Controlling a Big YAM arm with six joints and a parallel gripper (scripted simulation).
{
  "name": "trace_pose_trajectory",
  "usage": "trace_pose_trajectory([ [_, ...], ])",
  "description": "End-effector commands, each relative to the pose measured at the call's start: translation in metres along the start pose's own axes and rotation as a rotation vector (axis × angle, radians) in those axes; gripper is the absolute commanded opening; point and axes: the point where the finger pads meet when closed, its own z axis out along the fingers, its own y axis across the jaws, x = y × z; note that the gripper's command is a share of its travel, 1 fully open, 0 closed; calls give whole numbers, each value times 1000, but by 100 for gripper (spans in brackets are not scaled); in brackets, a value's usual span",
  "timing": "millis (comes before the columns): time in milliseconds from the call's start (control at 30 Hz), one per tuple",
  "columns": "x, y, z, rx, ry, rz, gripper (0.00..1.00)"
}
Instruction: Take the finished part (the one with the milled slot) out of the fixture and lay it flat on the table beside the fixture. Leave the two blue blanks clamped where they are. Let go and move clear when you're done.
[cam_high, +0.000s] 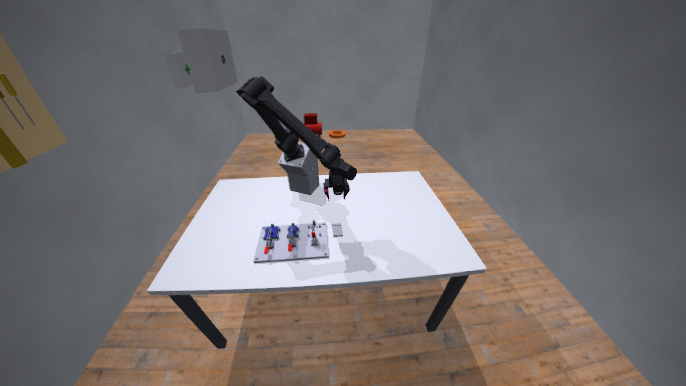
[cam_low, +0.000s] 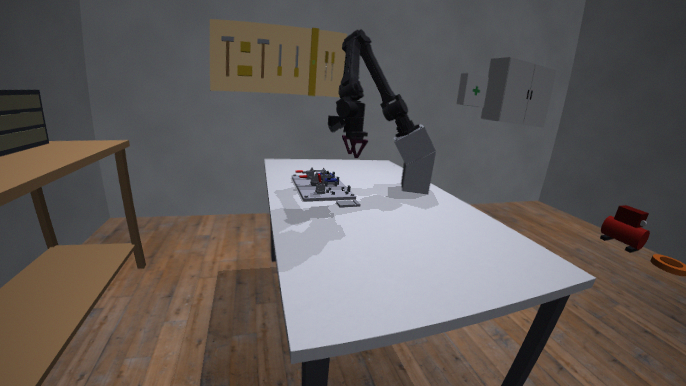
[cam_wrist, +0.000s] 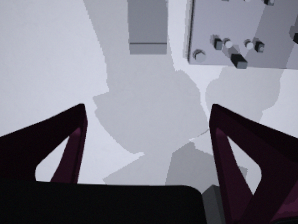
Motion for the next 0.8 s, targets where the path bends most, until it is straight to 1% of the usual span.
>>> trace_pose_trajectory([
  [0,-17,8,-9,-13,-20,20,74],
  [767,-19,4,-3,-1,-11,26,74],
])
